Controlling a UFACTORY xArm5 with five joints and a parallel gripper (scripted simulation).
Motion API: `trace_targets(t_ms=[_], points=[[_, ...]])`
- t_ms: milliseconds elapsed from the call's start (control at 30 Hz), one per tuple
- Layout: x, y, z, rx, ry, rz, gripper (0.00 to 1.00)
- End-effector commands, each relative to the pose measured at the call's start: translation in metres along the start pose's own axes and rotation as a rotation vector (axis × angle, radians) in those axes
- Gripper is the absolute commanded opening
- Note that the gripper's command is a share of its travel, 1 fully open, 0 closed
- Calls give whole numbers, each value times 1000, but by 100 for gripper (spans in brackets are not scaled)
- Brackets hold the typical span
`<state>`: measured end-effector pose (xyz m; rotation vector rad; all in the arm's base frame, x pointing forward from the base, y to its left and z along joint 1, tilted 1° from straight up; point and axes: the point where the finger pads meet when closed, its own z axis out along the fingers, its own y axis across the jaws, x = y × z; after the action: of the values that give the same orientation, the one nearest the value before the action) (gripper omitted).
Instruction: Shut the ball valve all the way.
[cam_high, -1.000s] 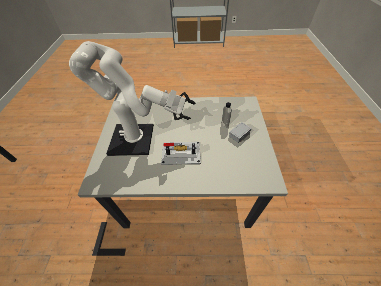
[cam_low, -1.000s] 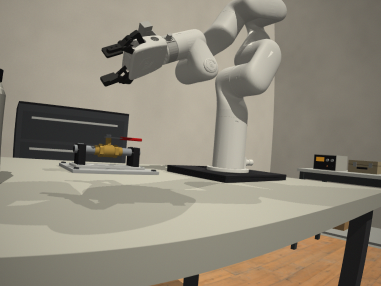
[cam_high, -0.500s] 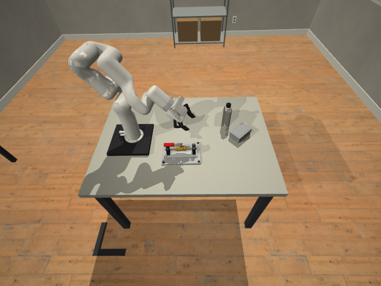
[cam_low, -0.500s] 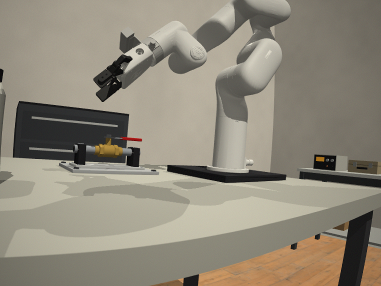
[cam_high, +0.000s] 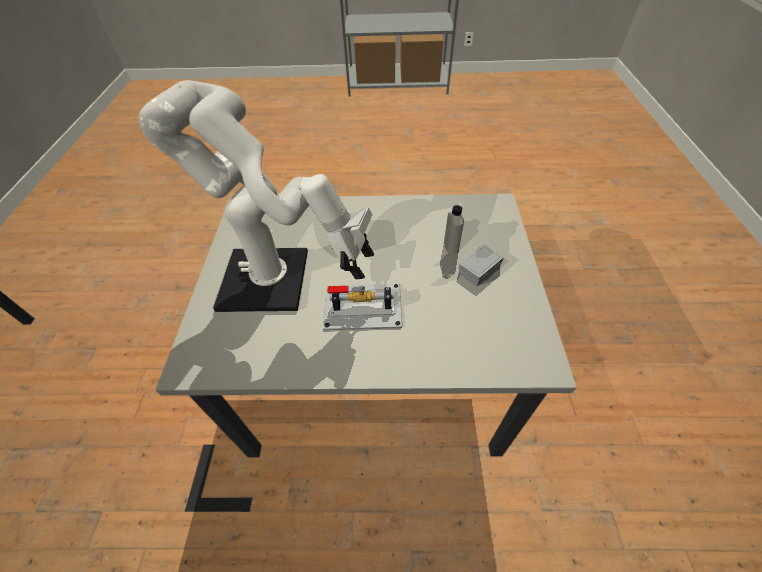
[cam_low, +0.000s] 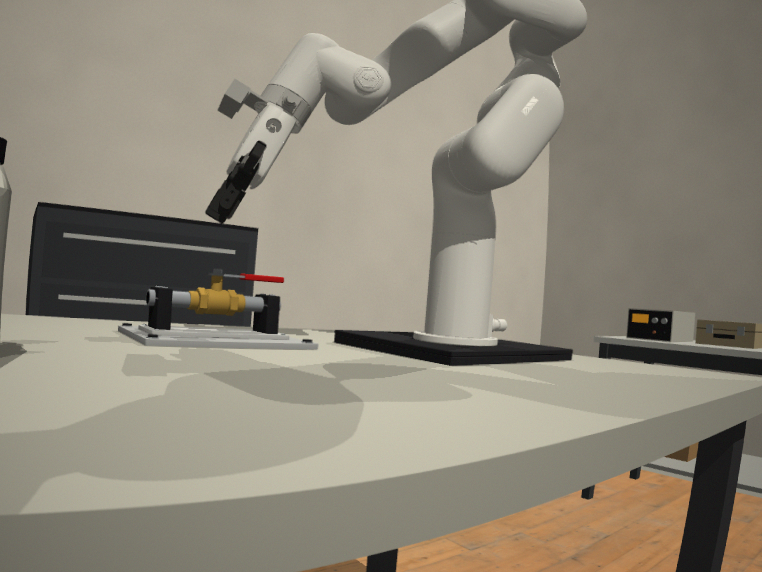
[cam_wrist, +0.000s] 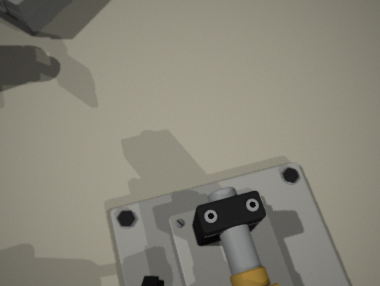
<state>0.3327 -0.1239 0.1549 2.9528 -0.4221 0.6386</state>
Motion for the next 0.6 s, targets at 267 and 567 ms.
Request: trace_targets(t_ms=[267,567], points=[[-49,36,-18,35,-302,-196,100],[-75,46,-35,91,-423,-275,100]])
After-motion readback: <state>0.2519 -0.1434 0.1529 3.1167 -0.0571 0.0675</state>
